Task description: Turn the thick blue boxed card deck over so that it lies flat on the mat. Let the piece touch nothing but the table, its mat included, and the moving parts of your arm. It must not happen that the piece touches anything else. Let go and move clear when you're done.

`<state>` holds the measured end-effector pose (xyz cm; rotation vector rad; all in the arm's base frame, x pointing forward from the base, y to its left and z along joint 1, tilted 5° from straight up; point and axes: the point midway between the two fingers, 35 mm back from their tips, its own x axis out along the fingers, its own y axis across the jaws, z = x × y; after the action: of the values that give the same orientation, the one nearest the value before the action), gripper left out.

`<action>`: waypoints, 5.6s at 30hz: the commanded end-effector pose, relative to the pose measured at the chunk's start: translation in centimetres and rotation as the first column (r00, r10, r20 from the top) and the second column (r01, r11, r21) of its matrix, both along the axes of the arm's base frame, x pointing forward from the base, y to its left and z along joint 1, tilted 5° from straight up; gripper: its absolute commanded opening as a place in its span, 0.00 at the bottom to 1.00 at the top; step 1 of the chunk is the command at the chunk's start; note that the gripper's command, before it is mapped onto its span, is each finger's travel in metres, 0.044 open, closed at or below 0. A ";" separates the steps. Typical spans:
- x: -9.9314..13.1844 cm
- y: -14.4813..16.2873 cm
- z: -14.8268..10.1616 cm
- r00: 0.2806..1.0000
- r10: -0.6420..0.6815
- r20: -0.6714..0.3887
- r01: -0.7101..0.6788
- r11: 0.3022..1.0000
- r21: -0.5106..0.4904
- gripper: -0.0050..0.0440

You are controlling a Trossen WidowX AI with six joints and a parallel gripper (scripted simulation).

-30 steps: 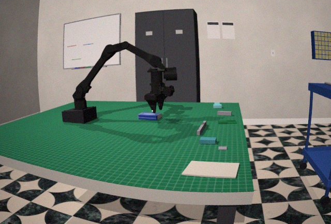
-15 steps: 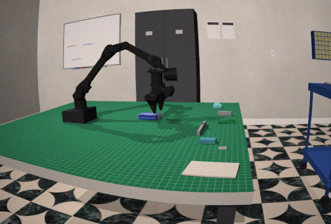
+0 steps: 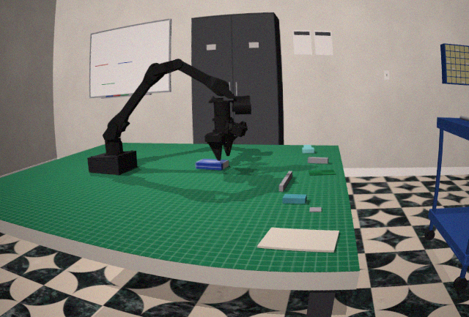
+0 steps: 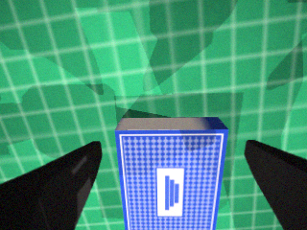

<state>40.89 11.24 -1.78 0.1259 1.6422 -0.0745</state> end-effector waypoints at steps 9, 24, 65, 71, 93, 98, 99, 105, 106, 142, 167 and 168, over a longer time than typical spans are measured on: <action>-0.1 0.1 0.0 1.000 -0.003 0.000 0.003 1.000 -0.001 0.95; -0.1 0.1 0.2 1.000 -0.003 0.005 0.003 1.000 0.000 0.95; 0.0 0.1 0.7 1.000 -0.004 0.017 0.003 1.000 0.004 0.95; 0.0 0.1 0.6 1.000 -0.004 0.016 0.003 1.000 0.003 0.95; -0.3 0.1 -0.9 1.000 -0.003 -0.002 0.003 1.000 -0.001 0.95; -0.3 0.1 -1.3 1.000 -0.003 -0.002 0.003 1.000 -0.001 0.95; -0.3 0.1 -1.4 1.000 -0.003 -0.002 0.003 1.000 -0.001 0.95; -0.3 0.2 -1.8 1.000 -0.003 -0.002 0.003 1.000 -0.001 0.95; -0.3 0.2 -1.8 1.000 -0.003 -0.002 0.003 1.000 -0.001 0.95; -0.4 0.2 -2.9 1.000 -0.003 0.000 0.003 1.000 -0.001 0.95; -0.4 0.2 -2.9 1.000 -0.003 0.000 0.003 1.000 -0.001 0.95; -0.4 0.2 -2.9 1.000 -0.003 0.000 0.003 1.000 -0.001 0.95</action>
<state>40.60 11.35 -4.66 0.1253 1.6421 -0.0743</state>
